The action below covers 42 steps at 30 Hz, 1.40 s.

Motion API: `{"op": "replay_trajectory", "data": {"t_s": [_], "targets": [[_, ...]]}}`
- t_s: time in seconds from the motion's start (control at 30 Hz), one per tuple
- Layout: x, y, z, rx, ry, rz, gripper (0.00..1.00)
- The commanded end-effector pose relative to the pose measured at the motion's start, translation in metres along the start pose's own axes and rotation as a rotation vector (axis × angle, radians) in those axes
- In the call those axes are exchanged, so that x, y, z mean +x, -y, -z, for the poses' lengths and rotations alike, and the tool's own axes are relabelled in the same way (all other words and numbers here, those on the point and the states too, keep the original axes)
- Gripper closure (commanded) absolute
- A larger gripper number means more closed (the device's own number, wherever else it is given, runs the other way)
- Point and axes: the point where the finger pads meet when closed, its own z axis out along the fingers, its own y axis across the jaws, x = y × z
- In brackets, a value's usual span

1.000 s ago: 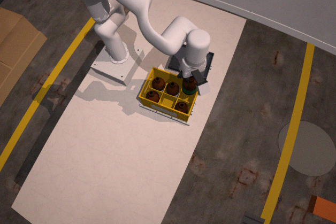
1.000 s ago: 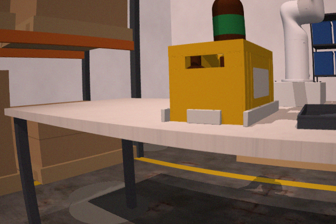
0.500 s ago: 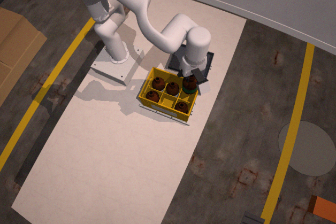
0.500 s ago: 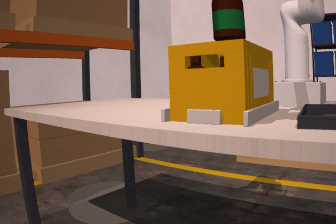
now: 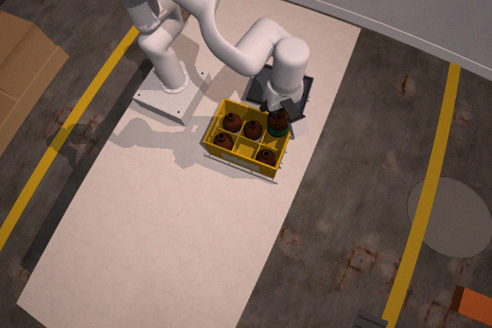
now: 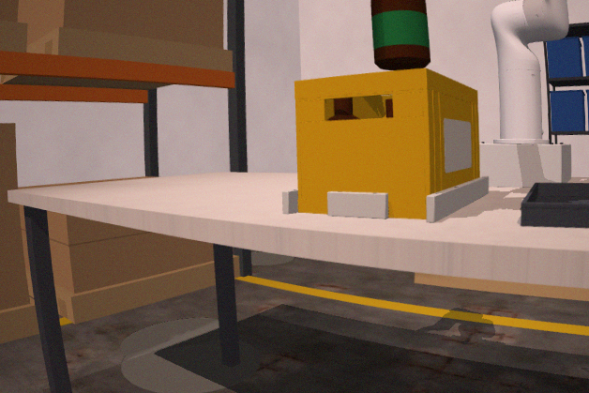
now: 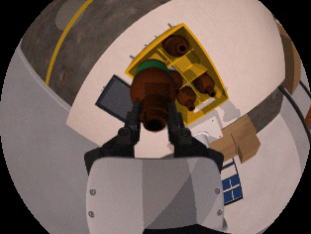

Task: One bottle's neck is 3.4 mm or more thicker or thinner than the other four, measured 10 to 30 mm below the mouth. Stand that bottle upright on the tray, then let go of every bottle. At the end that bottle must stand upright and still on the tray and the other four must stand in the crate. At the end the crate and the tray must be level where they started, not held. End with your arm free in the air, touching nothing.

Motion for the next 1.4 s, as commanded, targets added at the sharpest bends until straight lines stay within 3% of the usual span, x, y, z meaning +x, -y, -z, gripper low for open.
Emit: {"op": "replay_trajectory", "data": {"t_s": [0.0,1.37], "targets": [[0.0008,0.0005,0.0019,0.003,-0.004,0.0,1.0],[-0.0066,0.0049,0.0022,0.002,-0.004,0.0,1.0]]}}
